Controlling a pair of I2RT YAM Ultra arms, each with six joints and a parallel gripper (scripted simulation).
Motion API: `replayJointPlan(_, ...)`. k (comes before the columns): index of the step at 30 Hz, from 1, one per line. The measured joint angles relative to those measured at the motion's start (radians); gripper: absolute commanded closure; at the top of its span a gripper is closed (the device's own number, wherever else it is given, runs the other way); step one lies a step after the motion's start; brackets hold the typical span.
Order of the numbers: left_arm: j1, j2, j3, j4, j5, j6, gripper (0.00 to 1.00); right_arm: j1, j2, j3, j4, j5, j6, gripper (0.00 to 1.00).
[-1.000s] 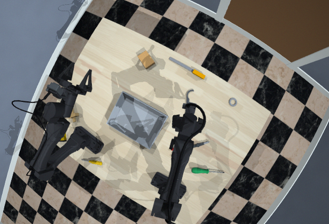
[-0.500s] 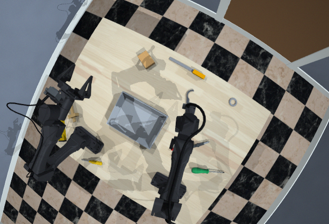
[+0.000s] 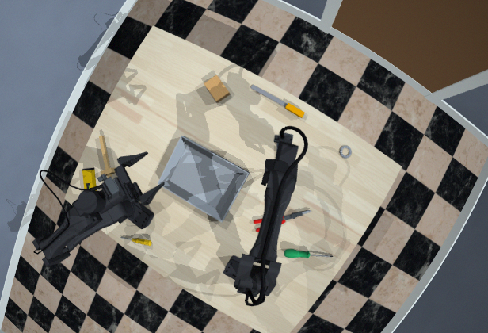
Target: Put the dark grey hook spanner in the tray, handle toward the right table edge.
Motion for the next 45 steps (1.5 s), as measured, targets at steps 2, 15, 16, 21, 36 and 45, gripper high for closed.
replayJointPlan(2,-0.066,-0.059,-0.056,-0.036,0.008,-0.004,0.00,0.000,0.057,0.068,-0.040,-0.002,-0.007,0.38)
replayJointPlan(15,-0.304,-0.275,-0.225,-0.179,-0.004,-0.039,0.00,0.000,0.221,0.246,-0.177,-0.007,-0.029,0.38)
replayJointPlan(16,-0.312,-0.280,-0.225,-0.180,-0.006,-0.041,0.00,0.000,0.221,0.249,-0.179,-0.007,-0.029,0.38)
replayJointPlan(21,-0.318,-0.284,-0.225,-0.182,-0.014,-0.046,0.00,0.000,0.223,0.251,-0.181,-0.007,-0.030,0.45)
replayJointPlan(36,-0.318,-0.284,-0.225,-0.183,-0.019,-0.047,0.00,0.000,0.251,0.251,-0.146,-0.007,-0.030,0.54)
replayJointPlan(45,-0.318,-0.284,-0.225,-0.183,-0.020,-0.047,0.00,0.000,0.253,0.239,-0.130,-0.007,-0.030,0.54)
